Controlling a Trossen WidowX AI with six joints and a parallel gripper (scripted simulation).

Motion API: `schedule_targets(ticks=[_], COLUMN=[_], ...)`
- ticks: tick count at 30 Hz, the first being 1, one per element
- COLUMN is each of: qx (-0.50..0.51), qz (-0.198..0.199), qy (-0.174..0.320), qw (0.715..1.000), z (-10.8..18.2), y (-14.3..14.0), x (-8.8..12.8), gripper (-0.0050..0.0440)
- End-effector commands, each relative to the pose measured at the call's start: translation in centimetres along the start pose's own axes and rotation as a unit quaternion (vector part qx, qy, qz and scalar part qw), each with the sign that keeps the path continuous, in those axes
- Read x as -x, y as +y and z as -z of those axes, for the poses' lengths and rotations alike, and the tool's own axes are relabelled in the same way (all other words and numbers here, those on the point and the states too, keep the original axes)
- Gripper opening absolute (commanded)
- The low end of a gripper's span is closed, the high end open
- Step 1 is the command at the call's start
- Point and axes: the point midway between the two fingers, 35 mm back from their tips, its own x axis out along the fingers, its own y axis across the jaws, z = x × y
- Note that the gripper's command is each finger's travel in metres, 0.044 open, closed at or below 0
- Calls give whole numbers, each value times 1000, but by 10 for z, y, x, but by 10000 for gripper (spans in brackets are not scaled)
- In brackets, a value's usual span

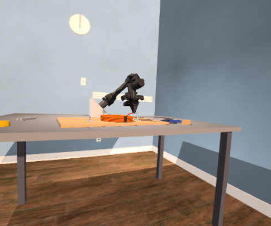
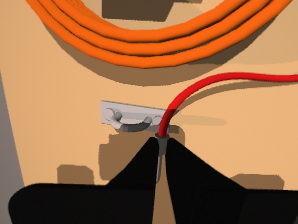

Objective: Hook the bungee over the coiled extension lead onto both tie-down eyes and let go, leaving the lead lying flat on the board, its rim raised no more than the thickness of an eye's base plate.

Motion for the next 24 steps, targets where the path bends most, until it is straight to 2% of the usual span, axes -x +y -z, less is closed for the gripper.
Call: schedule_targets(ticks=[1,19,24], qx=[2,-3,1], qz=[-2,-2,-5], qy=[-1,-2,0], qw=[1000,1000,1000], z=[1,-5,-2], y=[-1,-9,-7], x=[-4,-30,-26], gripper=[-50,-50,-50])
